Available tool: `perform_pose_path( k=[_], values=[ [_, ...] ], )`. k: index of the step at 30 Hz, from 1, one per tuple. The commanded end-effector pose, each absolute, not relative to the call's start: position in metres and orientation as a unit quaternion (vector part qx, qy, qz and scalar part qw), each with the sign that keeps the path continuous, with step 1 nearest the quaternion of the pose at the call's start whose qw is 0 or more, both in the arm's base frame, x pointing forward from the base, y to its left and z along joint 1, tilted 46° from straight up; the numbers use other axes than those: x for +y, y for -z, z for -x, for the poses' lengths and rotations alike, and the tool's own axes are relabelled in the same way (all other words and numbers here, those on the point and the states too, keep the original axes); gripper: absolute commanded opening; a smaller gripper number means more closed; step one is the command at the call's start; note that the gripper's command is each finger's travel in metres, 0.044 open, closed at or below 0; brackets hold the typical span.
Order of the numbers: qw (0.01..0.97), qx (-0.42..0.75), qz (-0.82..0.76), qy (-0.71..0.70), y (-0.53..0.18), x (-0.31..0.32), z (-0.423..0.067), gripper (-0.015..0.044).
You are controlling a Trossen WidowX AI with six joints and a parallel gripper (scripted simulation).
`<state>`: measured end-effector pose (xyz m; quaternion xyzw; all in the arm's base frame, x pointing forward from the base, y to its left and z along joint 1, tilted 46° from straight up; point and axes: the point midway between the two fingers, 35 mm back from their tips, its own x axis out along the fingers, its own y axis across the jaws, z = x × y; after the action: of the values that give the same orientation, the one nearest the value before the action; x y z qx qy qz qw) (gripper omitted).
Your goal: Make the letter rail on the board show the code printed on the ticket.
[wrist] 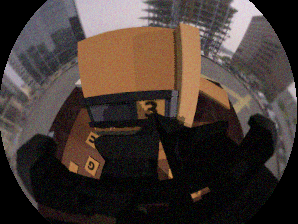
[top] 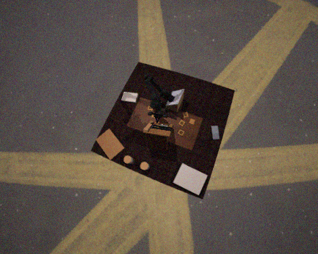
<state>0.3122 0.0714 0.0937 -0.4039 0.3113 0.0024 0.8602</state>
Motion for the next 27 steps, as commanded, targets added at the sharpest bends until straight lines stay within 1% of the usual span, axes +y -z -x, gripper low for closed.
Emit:
perform_pose_path(
  k=[1,3,9,18,21,27],
  values=[
    [0.860,0.311,0.404,-0.002,-0.094,0.071,-0.312,0.0000],
    [0.857,0.325,0.401,-0.002,-0.092,0.074,-0.314,0.0000],
    [0.815,0.438,0.379,0.023,-0.075,0.089,-0.325,0.0000],
    [0.722,0.571,0.373,0.118,-0.067,0.102,-0.328,0.0000],
    [0.705,0.586,0.376,0.138,-0.068,0.103,-0.327,0.0000],
    [0.705,0.586,0.376,0.138,-0.068,0.103,-0.327,0.0000]
  ],
)
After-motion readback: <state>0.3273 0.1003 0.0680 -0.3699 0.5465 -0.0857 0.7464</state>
